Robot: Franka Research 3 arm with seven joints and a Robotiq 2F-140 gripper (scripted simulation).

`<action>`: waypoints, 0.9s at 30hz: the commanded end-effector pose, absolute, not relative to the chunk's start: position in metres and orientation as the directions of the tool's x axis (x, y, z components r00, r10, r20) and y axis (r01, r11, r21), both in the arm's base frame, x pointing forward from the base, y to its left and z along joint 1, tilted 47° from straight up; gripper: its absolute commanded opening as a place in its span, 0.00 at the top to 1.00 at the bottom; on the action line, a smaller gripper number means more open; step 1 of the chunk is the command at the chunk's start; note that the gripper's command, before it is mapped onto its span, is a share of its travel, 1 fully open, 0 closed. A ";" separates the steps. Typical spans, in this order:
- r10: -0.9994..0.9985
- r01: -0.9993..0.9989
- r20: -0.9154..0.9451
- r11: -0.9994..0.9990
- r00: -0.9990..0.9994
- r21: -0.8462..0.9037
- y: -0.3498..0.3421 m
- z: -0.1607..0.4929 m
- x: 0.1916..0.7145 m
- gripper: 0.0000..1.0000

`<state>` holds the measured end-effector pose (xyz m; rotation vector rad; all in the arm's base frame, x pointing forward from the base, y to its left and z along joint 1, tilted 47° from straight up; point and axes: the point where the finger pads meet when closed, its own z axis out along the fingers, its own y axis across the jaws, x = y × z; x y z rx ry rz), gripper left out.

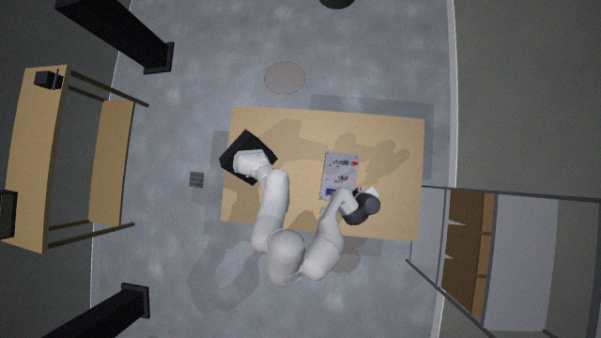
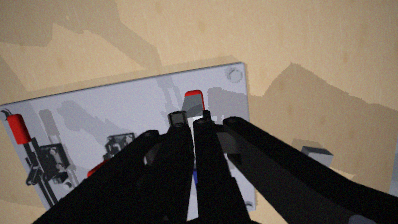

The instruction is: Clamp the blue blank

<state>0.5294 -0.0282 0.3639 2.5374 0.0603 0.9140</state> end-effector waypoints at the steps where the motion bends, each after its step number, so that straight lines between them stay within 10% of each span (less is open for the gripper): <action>1: 0.183 -0.108 0.601 -0.903 0.778 0.416 -0.029 0.364 0.531 1.00; 27: 0.183 -0.108 0.601 -0.903 0.778 0.416 -0.030 0.362 0.533 1.00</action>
